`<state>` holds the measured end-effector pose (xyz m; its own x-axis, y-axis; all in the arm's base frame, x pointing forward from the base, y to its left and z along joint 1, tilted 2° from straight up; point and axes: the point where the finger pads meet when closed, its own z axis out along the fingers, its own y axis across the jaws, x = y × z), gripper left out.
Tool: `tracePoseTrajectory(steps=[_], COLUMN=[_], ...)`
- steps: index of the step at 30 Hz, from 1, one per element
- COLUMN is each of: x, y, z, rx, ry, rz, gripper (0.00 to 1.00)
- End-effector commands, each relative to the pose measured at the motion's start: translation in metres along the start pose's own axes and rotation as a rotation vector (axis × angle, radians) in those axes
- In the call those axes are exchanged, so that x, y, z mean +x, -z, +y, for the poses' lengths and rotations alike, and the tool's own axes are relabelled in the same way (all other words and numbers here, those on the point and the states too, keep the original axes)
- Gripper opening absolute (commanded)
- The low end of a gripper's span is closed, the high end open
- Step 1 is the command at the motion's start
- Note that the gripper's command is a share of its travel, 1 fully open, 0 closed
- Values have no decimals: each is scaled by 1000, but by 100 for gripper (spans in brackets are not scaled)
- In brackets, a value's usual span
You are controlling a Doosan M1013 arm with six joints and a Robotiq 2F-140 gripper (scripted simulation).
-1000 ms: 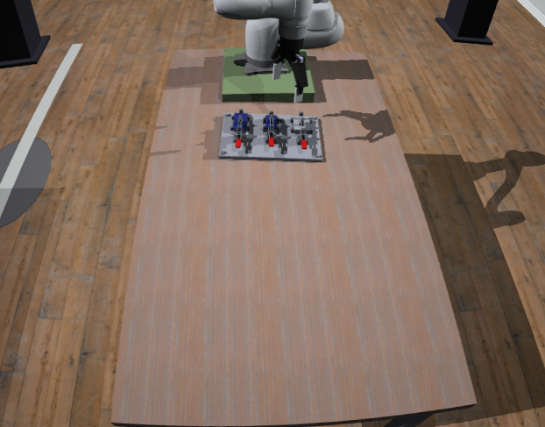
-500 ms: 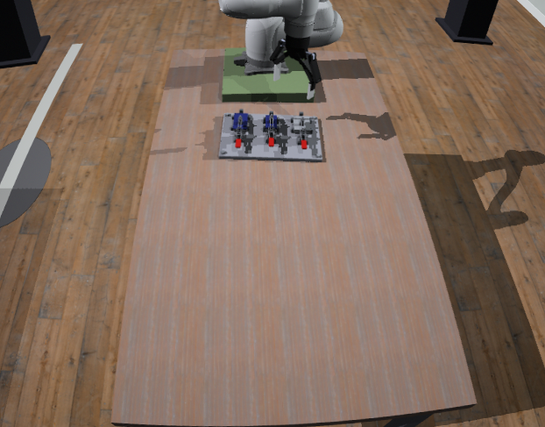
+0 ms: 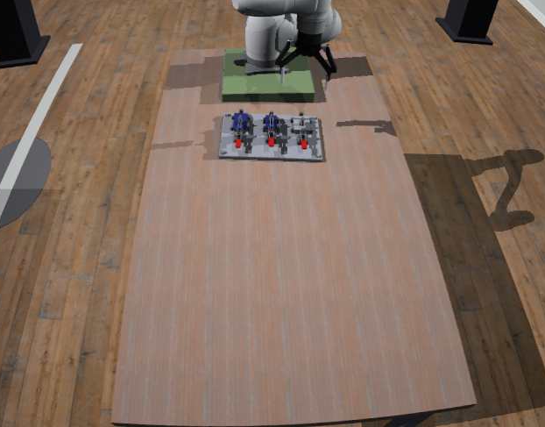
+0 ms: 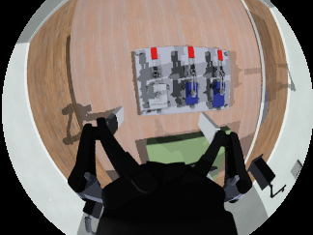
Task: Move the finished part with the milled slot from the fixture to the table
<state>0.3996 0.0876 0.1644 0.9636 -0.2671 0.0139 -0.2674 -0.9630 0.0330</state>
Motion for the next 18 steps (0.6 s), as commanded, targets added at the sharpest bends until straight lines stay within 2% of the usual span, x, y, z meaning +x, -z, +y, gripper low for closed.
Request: tracePoseTrajectory(steps=[1,7,11,17,18], x=[0,0,-2,-2,-2], y=[0,0,3,4,4], z=[-1,-1,-8,-9,-9], rx=[6,6,6,6,6], ry=[15,15,136,149,149], rz=[-4,-4,-3,-3,-3], gripper=[100,100,100,100,0])
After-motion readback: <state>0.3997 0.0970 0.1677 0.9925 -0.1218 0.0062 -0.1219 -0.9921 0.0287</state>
